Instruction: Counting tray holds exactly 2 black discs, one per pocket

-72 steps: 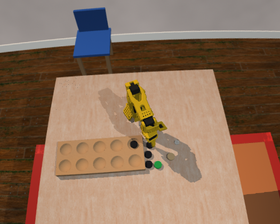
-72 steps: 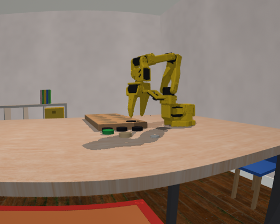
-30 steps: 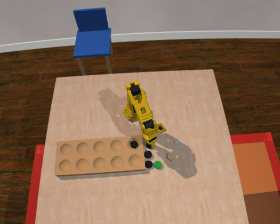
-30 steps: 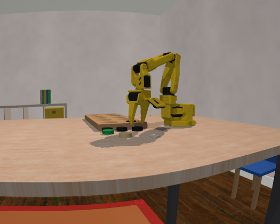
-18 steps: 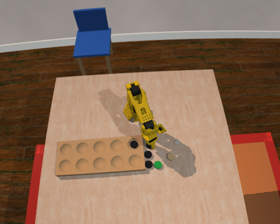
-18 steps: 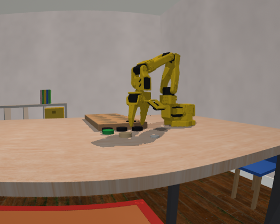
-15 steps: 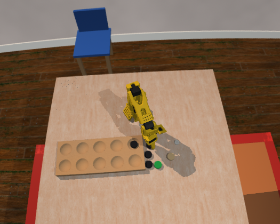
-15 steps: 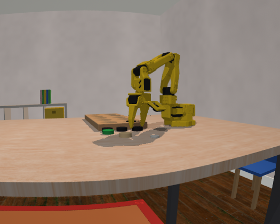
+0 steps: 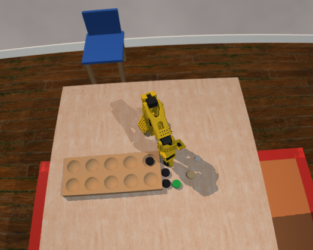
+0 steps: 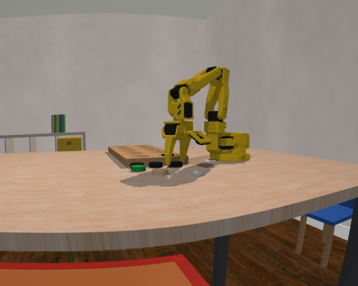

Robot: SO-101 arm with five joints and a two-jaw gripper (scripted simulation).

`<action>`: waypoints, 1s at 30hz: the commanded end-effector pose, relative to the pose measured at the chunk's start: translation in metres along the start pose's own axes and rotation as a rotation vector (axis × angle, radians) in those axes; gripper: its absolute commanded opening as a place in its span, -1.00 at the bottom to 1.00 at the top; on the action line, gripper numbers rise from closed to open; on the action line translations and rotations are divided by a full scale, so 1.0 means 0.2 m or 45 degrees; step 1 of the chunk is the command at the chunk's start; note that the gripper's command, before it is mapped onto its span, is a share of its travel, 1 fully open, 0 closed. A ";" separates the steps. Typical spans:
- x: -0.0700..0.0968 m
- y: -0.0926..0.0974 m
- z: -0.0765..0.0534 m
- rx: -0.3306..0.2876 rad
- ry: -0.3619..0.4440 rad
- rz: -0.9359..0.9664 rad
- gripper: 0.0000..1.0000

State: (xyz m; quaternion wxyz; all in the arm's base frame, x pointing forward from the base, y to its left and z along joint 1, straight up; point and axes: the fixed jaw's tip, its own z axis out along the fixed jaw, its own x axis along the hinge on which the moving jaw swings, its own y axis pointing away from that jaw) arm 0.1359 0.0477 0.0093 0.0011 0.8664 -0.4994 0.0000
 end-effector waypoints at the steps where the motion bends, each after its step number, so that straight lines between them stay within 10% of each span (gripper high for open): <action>1: 0.00 -0.05 -0.04 0.083 0.013 -0.010 -0.47; 30: 0.01 -0.05 -0.04 0.082 0.012 -0.008 -0.64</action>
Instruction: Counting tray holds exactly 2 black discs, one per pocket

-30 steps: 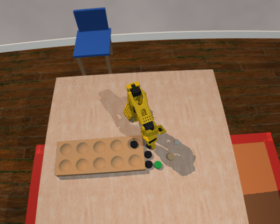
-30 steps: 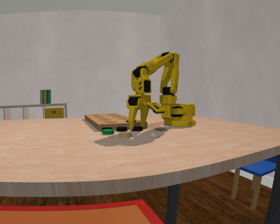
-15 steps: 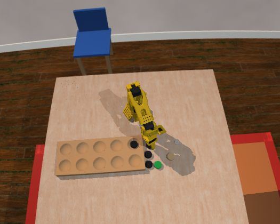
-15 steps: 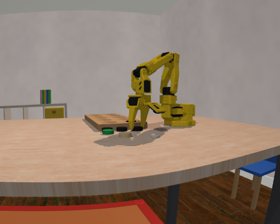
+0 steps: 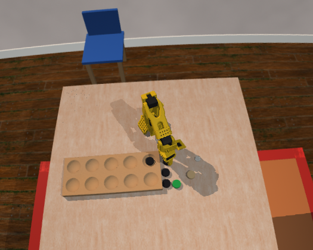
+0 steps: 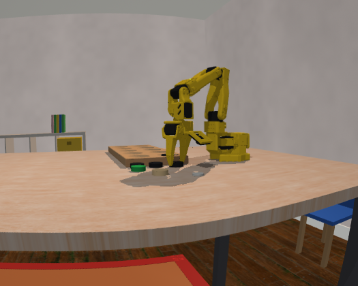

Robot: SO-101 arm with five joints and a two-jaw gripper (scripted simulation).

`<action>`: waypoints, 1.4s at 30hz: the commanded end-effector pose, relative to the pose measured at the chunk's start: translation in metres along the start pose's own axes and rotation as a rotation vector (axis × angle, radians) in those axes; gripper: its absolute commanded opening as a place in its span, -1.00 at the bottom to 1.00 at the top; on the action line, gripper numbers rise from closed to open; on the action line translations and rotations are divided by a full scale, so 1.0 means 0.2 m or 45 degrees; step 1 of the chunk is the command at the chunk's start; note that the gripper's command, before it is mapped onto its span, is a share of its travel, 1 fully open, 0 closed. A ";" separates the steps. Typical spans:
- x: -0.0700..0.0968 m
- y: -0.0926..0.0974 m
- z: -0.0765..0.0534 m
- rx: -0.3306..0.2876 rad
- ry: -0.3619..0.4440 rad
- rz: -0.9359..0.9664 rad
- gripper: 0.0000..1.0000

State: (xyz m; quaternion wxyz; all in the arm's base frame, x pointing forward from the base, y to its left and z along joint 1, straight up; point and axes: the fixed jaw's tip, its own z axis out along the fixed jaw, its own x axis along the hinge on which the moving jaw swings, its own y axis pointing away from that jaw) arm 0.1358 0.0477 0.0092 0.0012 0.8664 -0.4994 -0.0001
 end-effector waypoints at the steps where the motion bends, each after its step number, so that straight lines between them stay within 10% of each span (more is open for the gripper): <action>1: 0.01 -0.05 -0.04 0.082 0.013 -0.008 -0.64; 14: 0.01 -0.05 -0.04 0.082 0.013 -0.008 -0.98; 42: 0.01 -0.05 -0.04 0.082 0.013 -0.008 -1.00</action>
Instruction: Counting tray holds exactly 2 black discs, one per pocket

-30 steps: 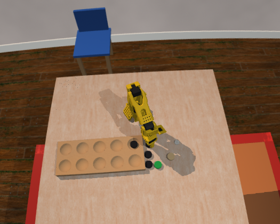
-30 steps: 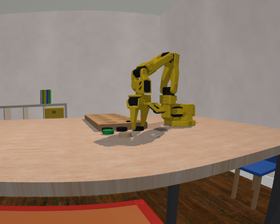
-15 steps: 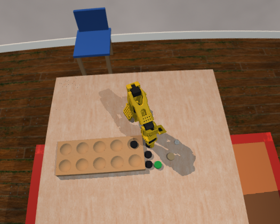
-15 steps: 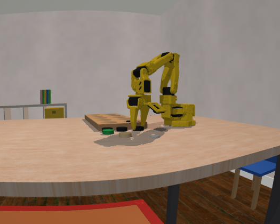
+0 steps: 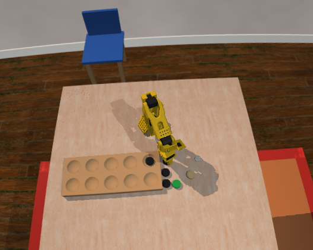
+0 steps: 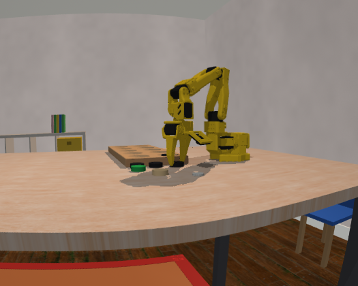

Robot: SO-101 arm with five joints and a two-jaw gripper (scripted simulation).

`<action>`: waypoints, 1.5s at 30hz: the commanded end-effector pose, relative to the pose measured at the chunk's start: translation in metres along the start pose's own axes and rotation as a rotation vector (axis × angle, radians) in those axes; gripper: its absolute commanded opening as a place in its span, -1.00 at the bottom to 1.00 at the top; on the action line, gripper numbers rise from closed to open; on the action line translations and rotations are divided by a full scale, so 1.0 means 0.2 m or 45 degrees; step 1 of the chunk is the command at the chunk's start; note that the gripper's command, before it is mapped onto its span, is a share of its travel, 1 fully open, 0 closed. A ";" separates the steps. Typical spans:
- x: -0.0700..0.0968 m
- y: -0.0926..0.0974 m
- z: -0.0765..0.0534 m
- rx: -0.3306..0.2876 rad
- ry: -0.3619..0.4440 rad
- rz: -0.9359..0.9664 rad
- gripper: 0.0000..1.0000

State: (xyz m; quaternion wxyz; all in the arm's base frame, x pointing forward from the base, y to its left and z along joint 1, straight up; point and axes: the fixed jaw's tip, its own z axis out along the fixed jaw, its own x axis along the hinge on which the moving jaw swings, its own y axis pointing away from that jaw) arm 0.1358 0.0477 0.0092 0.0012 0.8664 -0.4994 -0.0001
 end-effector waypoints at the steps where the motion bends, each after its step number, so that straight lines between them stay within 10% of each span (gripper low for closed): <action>1: 0.01 -0.05 -0.04 0.082 0.013 -0.008 -1.00; 45: 0.00 -0.07 -0.22 0.101 0.015 -0.004 -1.00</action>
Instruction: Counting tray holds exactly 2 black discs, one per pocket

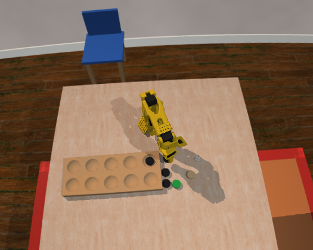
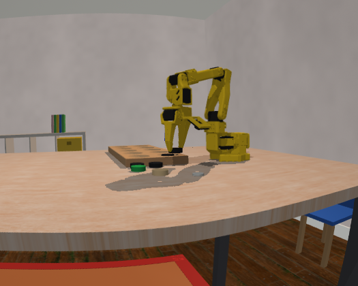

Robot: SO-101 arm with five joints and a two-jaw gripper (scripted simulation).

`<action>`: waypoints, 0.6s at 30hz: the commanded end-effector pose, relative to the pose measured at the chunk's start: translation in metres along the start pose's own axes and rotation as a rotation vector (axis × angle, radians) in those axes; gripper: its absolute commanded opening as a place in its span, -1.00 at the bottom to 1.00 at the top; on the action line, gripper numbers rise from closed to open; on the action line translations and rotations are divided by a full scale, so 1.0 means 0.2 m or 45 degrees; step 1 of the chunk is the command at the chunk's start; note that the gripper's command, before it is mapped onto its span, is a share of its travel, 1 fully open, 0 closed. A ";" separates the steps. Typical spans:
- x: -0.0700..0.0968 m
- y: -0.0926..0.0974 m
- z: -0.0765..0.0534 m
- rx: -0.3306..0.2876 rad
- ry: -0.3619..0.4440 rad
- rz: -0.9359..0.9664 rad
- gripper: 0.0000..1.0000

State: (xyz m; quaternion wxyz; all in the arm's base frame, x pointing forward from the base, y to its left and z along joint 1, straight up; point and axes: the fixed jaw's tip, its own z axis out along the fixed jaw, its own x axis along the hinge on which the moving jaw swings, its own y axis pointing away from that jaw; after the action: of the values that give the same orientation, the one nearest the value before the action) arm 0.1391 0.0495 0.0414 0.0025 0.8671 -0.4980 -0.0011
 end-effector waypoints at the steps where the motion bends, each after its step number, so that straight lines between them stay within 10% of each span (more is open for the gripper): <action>1: 0.00 -0.06 -0.06 0.105 0.016 0.000 -1.00; 18: 0.04 -0.05 -0.06 0.105 0.018 0.052 -1.00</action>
State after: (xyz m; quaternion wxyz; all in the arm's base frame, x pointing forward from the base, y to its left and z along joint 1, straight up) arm 0.1406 0.0476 0.0421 0.0010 0.8631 -0.5051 0.0001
